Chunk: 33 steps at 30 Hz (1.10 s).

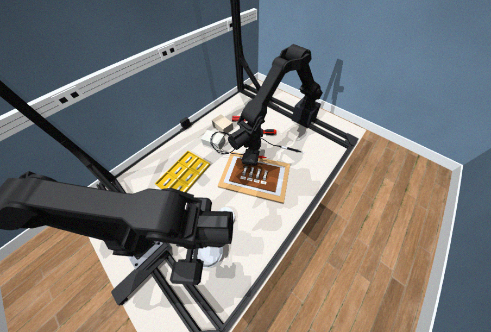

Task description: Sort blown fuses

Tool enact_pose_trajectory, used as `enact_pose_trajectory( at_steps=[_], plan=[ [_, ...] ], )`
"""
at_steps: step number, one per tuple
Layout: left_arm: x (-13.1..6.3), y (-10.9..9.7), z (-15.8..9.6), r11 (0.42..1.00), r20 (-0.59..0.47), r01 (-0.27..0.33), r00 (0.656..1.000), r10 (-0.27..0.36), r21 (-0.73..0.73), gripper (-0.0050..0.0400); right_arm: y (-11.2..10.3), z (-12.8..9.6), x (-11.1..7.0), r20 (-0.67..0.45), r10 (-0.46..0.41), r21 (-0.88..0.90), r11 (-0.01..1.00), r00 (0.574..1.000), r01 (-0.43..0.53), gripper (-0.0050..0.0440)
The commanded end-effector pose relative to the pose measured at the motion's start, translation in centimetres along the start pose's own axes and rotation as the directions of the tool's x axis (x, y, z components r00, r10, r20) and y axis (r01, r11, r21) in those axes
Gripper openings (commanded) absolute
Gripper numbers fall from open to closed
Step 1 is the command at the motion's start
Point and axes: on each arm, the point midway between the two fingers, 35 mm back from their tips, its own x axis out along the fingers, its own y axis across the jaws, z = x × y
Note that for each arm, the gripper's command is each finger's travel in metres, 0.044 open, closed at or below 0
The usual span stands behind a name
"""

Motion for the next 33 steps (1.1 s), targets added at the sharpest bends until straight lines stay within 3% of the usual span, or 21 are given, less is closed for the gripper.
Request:
enact_pose_trajectory(
  at_steps=[1, 33],
  plan=[
    [-2.1, 1.0, 0.7, 0.999, 0.035, -0.044, 0.998, 0.044, 0.0, -0.005, 0.0, 0.5, -0.5, 0.016, 0.002, 0.0, 1.0, 1.0, -0.002, 0.04],
    [-5.0, 0.9, 0.6, 0.999, 0.035, -0.045, 0.998, 0.045, 0.0, -0.005, 0.0, 0.5, -0.5, 0.016, 0.002, 0.0, 1.0, 1.0, -0.002, 0.04]
  ],
)
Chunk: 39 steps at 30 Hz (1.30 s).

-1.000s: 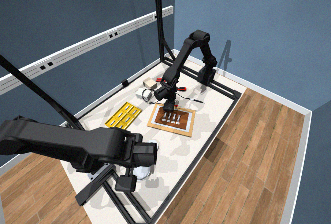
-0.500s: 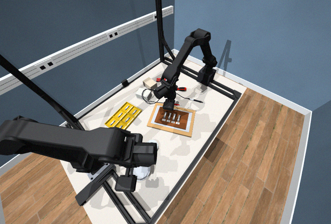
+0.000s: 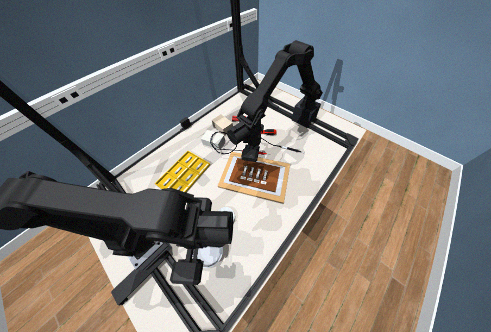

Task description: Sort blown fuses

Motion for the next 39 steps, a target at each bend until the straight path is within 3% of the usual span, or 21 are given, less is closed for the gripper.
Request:
enact_pose_trajectory(
  at_steps=[1, 11, 13, 23, 31, 33, 39],
  plan=[
    [-2.1, 0.9, 0.6, 0.999, 0.034, -0.043, 0.999, 0.043, 0.0, -0.005, 0.0, 0.5, -0.5, 0.016, 0.002, 0.0, 1.0, 1.0, -0.002, 0.04],
    [-2.9, 0.8, 0.6, 0.999, 0.034, -0.043, 0.999, 0.043, 0.0, -0.005, 0.0, 0.5, -0.5, 0.016, 0.002, 0.0, 1.0, 1.0, -0.002, 0.04],
    [-2.1, 0.5, 0.3, 1.0, 0.018, -0.024, 1.0, 0.024, 0.0, -0.005, 0.0, 0.5, -0.5, 0.016, 0.002, 0.0, 1.0, 1.0, -0.002, 0.04],
    [-2.1, 0.5, 0.3, 1.0, 0.018, -0.024, 1.0, 0.024, 0.0, -0.005, 0.0, 0.5, -0.5, 0.016, 0.002, 0.0, 1.0, 1.0, -0.002, 0.04],
    [-1.9, 1.1, 1.9, 0.975, 0.016, -0.02, 1.0, 0.017, 0.22, -0.005, 0.0, 0.5, -0.5, 0.016, 0.002, 0.0, 1.0, 1.0, -0.002, 0.04],
    [-1.9, 1.1, 1.9, 0.975, 0.016, -0.02, 1.0, 0.017, 0.22, -0.005, 0.0, 0.5, -0.5, 0.016, 0.002, 0.0, 1.0, 1.0, -0.002, 0.04],
    [-2.1, 1.5, 2.9, 0.928, 0.016, -0.022, 1.0, 0.017, 0.372, -0.005, 0.0, 0.5, -0.5, 0.016, 0.002, 0.0, 1.0, 1.0, -0.002, 0.04]
  ],
)
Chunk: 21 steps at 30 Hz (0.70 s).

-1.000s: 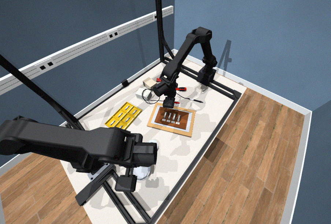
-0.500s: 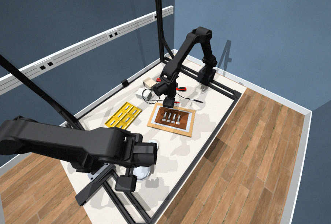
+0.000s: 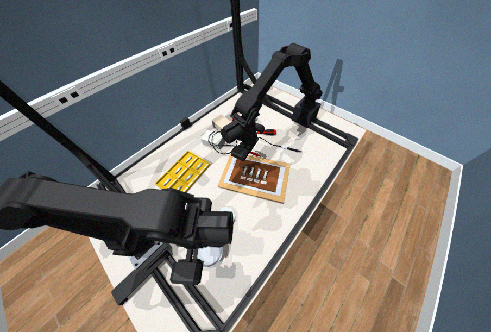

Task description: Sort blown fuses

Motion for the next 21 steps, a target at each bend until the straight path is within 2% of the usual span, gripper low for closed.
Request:
enact_pose_trajectory(
  at_steps=[1, 9, 11, 21],
  plan=[
    [-1.1, 1.1, 0.9, 0.994, 0.012, -0.027, 1.0, 0.026, 0.106, -0.005, 0.0, 0.5, -0.5, 0.016, 0.002, 0.0, 1.0, 1.0, -0.002, 0.04],
    [-1.3, 2.1, 2.0, 0.949, 0.013, -0.029, 1.0, 0.026, 0.314, -0.005, 0.0, 0.5, -0.5, 0.016, 0.002, 0.0, 1.0, 1.0, -0.002, 0.04],
    [-1.3, 2.1, 2.0, 0.949, 0.013, -0.029, 1.0, 0.026, 0.314, -0.005, 0.0, 0.5, -0.5, 0.016, 0.002, 0.0, 1.0, 1.0, -0.002, 0.04],
    [-1.5, 3.2, 3.4, 0.833, 0.013, -0.029, 1.0, 0.026, 0.553, -0.005, 0.0, 0.5, -0.5, 0.016, 0.002, 0.0, 1.0, 1.0, -0.002, 0.04]
  ],
)
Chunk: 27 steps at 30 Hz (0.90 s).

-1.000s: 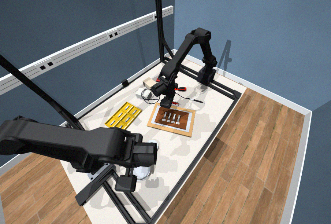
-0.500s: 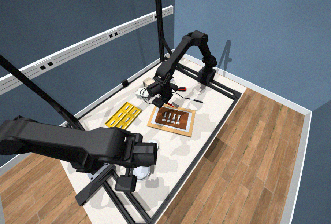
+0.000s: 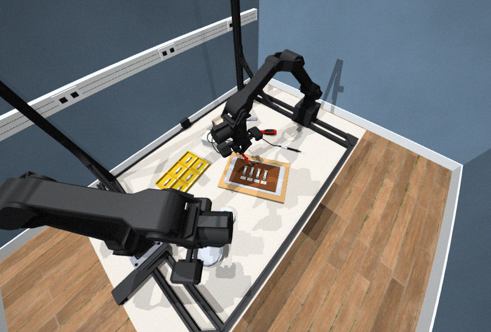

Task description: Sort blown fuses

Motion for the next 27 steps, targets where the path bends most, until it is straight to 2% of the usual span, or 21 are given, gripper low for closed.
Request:
enact_pose_trajectory(
  at_steps=[1, 11, 22, 24, 27],
  plan=[
    [-1.2, 1.4, 0.3, 0.993, -0.001, -0.028, 1.0, 0.028, 0.111, -0.005, 0.0, 0.5, -0.5, 0.016, 0.002, 0.0, 1.0, 1.0, -0.002, 0.04],
    [-1.4, 2.8, 0.8, 0.947, 0.0, -0.027, 1.0, 0.028, 0.319, -0.005, 0.0, 0.5, -0.5, 0.016, 0.002, 0.0, 1.0, 1.0, -0.002, 0.04],
    [-1.7, 4.6, 1.5, 0.815, 0.0, -0.023, 1.0, 0.029, 0.579, -0.005, 0.0, 0.5, -0.5, 0.016, 0.002, 0.0, 1.0, 1.0, -0.002, 0.04],
    [-1.7, 4.6, 1.5, 0.815, 0.0, -0.023, 1.0, 0.029, 0.579, -0.005, 0.0, 0.5, -0.5, 0.016, 0.002, 0.0, 1.0, 1.0, -0.002, 0.04],
    [-1.7, 5.1, 1.7, 0.766, 0.0, -0.022, 1.0, 0.029, 0.643, -0.005, 0.0, 0.5, -0.5, 0.016, 0.002, 0.0, 1.0, 1.0, -0.002, 0.04]
  ],
)
